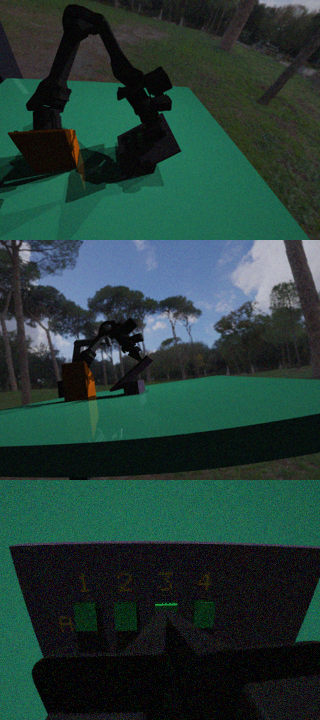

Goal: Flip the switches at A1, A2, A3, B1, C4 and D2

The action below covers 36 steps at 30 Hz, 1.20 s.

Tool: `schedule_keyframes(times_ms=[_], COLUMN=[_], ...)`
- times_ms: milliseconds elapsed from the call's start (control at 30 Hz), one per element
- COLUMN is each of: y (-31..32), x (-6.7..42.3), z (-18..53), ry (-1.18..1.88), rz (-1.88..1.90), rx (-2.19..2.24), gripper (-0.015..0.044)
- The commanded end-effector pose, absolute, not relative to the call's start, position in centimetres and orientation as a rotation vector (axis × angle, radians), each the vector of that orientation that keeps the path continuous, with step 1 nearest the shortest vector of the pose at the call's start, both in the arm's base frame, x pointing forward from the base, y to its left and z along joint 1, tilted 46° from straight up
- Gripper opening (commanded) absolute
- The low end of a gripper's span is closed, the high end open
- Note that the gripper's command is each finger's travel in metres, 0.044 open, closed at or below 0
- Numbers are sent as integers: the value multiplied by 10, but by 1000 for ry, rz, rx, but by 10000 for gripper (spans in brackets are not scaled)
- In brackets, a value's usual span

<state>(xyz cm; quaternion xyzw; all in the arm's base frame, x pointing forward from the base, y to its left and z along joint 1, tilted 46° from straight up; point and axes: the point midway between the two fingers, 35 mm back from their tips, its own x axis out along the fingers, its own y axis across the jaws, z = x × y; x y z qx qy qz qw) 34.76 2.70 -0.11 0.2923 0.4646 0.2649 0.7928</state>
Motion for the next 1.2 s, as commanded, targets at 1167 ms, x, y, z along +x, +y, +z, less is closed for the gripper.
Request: schedule_keyframes(times_ms=[1167], y=[51], x=[292], z=[33], ry=[1005], rz=[563], rx=[632], gripper=[0])
